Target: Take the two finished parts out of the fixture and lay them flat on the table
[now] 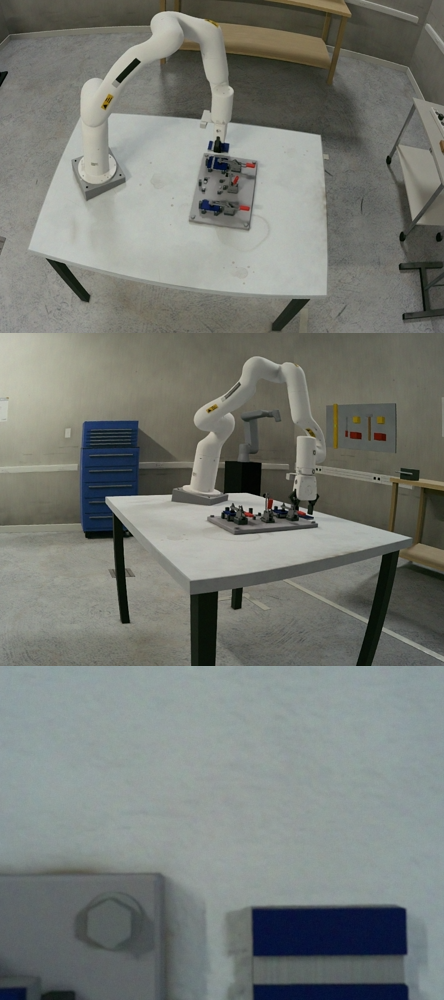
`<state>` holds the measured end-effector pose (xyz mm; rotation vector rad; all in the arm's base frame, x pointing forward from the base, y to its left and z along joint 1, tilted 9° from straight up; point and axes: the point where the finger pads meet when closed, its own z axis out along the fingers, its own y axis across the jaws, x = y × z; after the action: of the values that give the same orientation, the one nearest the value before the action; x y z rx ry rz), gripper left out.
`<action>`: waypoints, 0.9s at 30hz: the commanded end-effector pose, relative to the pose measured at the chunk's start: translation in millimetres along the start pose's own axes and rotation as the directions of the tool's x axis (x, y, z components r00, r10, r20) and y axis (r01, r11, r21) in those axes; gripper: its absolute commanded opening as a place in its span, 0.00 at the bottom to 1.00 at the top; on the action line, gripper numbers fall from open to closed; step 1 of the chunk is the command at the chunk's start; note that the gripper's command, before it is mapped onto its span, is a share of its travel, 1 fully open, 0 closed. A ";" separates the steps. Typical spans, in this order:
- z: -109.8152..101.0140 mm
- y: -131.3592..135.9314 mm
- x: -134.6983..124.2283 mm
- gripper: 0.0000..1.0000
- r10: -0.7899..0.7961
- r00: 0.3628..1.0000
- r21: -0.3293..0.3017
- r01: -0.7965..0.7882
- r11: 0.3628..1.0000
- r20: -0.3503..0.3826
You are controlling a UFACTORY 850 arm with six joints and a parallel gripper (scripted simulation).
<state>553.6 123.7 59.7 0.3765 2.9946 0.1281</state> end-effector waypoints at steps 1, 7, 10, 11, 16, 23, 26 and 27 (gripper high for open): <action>-8.3 0.4 -0.7 0.82 0.000 1.000 -0.001 0.000 1.000 0.002; -20.2 0.4 -0.7 0.82 0.000 1.000 -0.001 0.000 1.000 0.002; -31.2 0.4 -0.7 0.82 0.000 1.000 -0.001 0.000 1.000 0.002; -35.1 0.4 -0.7 0.82 0.000 1.000 -0.001 0.000 1.000 0.002; -55.7 0.4 -0.7 0.82 0.000 1.000 -0.001 0.000 1.000 0.002; -78.0 0.3 -0.6 0.82 0.000 1.000 -0.001 0.000 1.000 0.002; -83.8 0.3 -0.6 0.82 0.000 1.000 -0.001 0.000 1.000 0.002; -86.4 0.3 -0.6 0.82 0.000 1.000 -0.001 0.000 1.000 0.002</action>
<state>543.7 118.4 135.1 0.3764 2.9946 0.1284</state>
